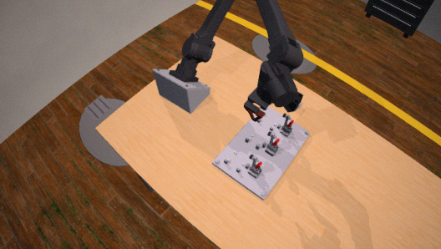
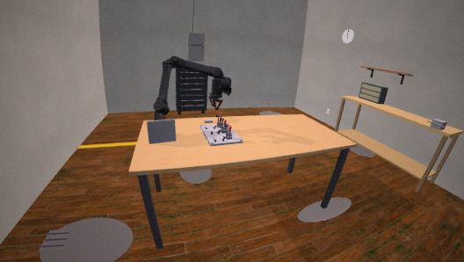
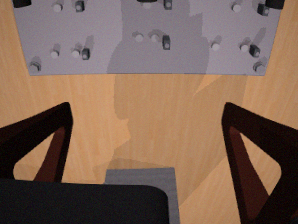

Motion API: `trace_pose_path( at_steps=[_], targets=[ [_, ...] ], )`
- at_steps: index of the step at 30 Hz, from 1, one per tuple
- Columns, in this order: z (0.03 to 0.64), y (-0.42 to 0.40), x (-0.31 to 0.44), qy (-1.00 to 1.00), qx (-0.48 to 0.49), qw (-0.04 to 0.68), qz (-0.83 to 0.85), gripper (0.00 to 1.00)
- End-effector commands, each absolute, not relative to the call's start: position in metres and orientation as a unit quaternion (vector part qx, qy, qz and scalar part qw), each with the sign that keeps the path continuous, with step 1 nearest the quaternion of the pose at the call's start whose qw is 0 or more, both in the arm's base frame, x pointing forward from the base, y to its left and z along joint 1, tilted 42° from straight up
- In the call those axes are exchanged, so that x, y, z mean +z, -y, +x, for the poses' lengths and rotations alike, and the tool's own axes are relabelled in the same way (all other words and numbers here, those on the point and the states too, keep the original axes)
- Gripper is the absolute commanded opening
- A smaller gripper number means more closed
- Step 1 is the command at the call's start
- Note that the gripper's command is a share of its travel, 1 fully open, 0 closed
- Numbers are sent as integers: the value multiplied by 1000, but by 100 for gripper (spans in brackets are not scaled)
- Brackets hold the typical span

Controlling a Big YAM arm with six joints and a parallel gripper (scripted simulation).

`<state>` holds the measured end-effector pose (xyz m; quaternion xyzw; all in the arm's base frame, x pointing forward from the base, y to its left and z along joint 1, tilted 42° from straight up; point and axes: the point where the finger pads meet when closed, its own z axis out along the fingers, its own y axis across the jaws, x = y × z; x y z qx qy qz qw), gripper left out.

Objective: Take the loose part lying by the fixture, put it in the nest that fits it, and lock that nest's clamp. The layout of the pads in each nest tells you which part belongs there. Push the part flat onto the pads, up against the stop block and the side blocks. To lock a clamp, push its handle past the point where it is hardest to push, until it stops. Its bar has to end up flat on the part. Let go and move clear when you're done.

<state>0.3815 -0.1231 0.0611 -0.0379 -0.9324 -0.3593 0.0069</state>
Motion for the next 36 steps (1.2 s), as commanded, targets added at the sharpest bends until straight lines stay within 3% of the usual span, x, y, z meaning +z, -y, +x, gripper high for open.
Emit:
trace_pose_path(
  at_steps=[1, 21, 36],
  targets=[
    [399, 135, 80, 937, -349, -17, -30, 92],
    [391, 76, 108, 932, -360, 6, -35, 92],
    [421, -9, 204, 934, -355, -15, -27, 92]
  ],
)
